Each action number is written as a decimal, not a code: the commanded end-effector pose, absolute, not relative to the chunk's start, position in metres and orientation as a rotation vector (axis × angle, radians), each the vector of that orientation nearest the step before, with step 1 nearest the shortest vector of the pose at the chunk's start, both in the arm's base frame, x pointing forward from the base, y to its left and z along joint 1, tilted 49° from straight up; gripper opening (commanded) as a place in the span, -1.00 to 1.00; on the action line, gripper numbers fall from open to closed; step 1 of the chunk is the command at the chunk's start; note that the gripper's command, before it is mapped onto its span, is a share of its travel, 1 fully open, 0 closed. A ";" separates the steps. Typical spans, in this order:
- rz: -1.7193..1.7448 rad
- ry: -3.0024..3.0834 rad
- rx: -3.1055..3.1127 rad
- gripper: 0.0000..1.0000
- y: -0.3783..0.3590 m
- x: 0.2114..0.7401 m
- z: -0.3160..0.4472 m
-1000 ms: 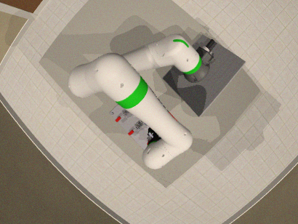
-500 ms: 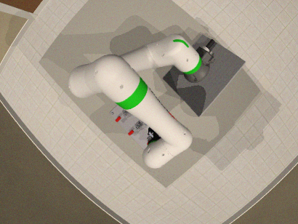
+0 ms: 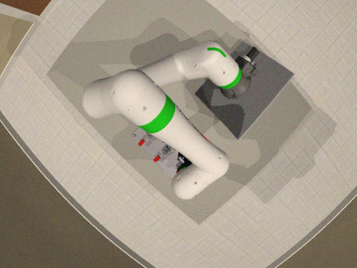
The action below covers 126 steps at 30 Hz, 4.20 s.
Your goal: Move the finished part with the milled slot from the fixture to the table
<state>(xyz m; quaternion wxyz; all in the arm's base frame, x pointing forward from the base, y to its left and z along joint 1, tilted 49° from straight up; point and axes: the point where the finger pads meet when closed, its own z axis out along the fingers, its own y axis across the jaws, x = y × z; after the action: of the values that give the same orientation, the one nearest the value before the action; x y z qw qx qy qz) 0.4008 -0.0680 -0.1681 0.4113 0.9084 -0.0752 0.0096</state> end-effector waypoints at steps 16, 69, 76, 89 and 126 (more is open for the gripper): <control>0.025 -0.189 2.286 0.16 -0.075 0.401 -0.175; 0.025 -0.189 2.286 -1.00 -0.075 0.401 -0.175; 0.025 -0.189 2.286 -1.00 -0.075 0.400 -0.175; 0.024 -0.189 2.286 -1.00 -0.075 0.400 -0.175; 0.024 -0.189 2.286 -1.00 -0.064 0.401 -0.165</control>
<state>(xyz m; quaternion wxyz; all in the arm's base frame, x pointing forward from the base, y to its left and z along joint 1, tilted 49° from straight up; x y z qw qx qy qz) 0.4008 -0.0661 -0.1663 0.4113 0.9083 -0.0753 0.0096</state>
